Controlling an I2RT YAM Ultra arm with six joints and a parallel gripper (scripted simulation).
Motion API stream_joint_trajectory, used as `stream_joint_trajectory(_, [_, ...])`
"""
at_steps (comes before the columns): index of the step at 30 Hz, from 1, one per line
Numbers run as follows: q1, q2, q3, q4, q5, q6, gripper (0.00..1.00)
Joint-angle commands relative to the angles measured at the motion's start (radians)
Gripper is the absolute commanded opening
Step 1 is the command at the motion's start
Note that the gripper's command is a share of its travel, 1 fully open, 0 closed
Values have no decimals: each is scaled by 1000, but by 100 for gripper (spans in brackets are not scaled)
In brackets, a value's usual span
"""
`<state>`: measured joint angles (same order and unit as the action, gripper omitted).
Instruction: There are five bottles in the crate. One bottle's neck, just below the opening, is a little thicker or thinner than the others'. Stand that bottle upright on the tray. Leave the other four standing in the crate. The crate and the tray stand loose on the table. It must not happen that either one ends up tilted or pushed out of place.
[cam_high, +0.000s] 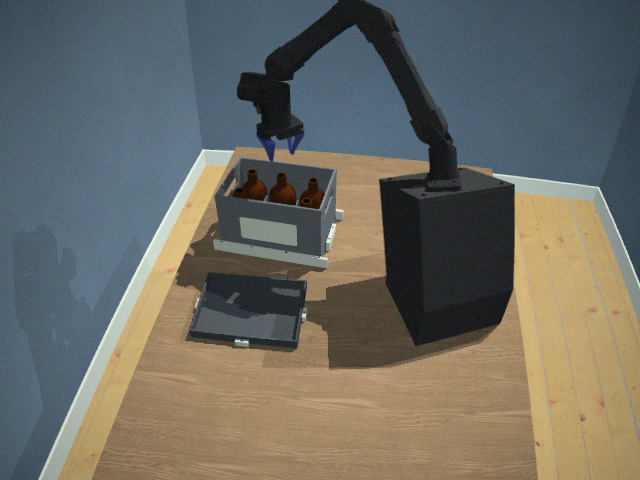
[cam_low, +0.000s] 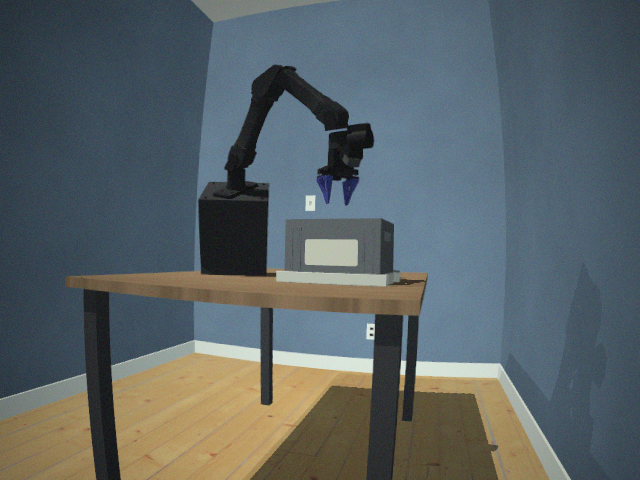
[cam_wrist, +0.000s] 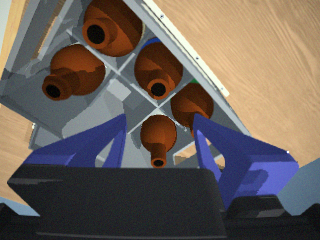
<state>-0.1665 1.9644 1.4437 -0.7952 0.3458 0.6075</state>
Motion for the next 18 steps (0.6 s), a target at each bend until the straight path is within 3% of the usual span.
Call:
stream_joint_trajectory(1, [-2,14,-18,28,-1,-10,61])
stream_joint_trajectory(6, [4,-17,7,39,1,-13,61])
stream_joint_trajectory(10, [-12,27,-30,55,-3,-17,61])
stream_joint_trajectory(18, [-21,49,-28,90,-5,-27,61])
